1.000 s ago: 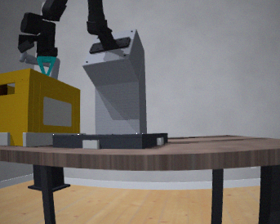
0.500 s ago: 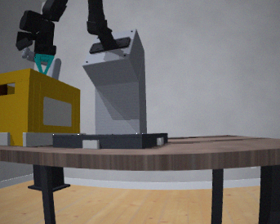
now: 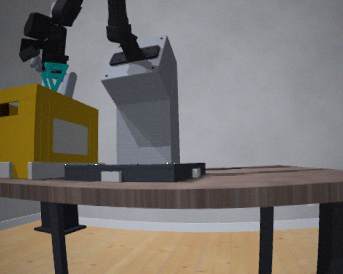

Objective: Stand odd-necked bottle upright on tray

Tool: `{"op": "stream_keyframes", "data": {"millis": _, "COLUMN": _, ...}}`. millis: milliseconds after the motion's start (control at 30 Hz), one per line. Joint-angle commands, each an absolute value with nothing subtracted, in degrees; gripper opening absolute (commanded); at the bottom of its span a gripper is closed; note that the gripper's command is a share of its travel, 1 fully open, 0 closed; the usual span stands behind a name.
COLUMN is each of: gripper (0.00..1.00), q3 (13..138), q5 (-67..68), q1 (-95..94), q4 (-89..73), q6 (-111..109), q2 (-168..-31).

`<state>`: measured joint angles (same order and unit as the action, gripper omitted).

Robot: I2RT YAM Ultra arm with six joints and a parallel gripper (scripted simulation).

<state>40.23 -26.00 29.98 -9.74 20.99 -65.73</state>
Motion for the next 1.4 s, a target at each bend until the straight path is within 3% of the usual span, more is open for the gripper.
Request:
{"op": "stream_keyframes", "data": {"millis": 0, "gripper": 0.61, "q3": 41.89, "q5": -25.66, "q1": 31.08, "q4": -8.69, "q6": 20.74, "q2": -65.43}}
{"op": "stream_keyframes", "data": {"millis": 1367, "gripper": 0.61, "q3": 41.89, "q5": -25.1, "q1": 29.43, "q4": -7.31, "q6": 21.62, "q2": -67.53}}
